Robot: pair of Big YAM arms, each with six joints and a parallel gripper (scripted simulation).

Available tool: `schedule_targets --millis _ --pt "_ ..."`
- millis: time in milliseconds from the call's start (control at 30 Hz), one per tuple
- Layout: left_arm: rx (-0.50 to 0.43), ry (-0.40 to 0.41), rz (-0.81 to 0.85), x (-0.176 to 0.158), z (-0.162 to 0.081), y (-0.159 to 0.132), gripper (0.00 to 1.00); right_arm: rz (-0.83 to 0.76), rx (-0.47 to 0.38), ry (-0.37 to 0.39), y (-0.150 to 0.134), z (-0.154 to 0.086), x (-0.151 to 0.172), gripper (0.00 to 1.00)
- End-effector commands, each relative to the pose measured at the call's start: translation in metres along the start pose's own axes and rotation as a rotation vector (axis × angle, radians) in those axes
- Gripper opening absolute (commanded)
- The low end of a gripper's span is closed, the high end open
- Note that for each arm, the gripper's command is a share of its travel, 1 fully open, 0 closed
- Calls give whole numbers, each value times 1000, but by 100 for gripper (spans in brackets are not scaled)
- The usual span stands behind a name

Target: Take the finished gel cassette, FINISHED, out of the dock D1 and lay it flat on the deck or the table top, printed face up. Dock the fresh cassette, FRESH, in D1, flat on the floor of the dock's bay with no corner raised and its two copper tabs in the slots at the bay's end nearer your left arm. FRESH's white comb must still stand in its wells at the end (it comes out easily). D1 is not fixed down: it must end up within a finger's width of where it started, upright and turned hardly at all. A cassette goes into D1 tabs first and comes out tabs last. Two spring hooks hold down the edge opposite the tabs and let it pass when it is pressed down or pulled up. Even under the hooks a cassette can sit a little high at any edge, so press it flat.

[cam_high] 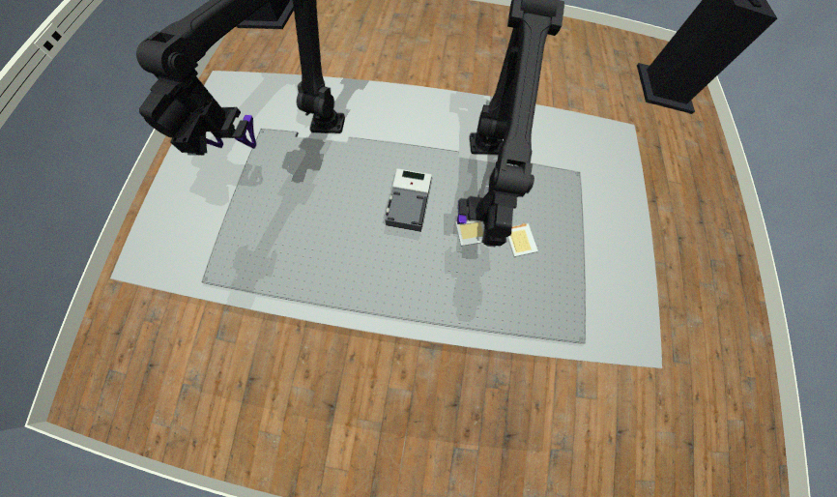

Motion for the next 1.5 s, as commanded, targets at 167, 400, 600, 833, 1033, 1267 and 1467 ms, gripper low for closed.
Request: schedule_targets --millis 167,400,600,833,1033,1267,1467 --pt "-58 -32 291 -1 -14 14 98 20 -14 -2 10 -20 -5 100" --pt "-73 -48 523 -2 -14 14 98 20 -14 -2 10 -20 -5 100" --pt "-87 -58 689 -2 -13 14 98 20 -14 -2 10 -20 -5 100" --pt "-108 -68 888 -3 -14 14 98 20 -14 -2 10 -20 -5 100" --pt "-132 -74 1086 -3 -14 14 98 20 -14 -2 10 -20 -5 100" --pt "-155 -77 1251 -3 -15 14 98 20 -14 -2 10 -20 -5 100" --pt "-215 -55 1387 -3 -15 13 0 20 -14 -2 10 -20 -5 100"
Point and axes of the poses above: on each arm, the point where the finger pads meet when closed, its own z axis out along the fingers, its own x axis across the jaws, y = z × x, the point moved 2 cm from there along -z, back along the fingers
